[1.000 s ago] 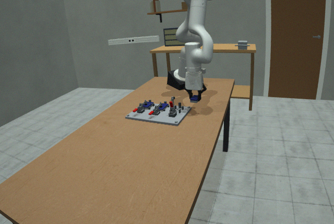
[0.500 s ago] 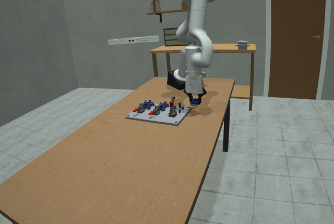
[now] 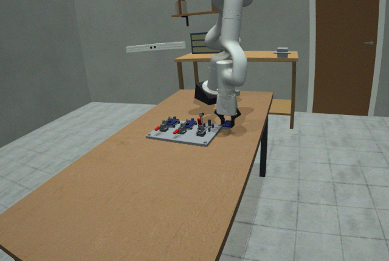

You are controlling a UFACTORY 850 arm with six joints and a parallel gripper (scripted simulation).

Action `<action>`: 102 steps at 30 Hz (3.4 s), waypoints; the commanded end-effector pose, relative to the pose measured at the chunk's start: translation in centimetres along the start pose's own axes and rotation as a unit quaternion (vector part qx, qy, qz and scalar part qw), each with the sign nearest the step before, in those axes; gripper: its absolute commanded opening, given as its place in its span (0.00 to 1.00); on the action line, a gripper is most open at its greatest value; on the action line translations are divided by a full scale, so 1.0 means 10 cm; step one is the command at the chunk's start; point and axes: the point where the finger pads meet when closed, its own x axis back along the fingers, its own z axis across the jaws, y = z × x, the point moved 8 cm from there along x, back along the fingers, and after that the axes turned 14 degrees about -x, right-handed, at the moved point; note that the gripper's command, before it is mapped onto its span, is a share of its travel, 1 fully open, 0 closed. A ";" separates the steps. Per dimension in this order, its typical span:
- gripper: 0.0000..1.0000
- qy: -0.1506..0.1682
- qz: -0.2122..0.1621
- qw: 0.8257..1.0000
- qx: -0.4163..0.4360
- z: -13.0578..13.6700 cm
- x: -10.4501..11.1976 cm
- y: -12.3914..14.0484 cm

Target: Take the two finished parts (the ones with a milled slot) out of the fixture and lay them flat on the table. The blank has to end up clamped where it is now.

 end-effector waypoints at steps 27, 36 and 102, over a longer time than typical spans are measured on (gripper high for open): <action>0.00 0.003 -0.002 1.000 0.000 0.00 -0.28 0.01; 0.00 0.003 -0.002 1.000 0.000 0.00 -0.28 0.01; 0.00 0.003 -0.002 1.000 0.000 0.00 -0.35 0.01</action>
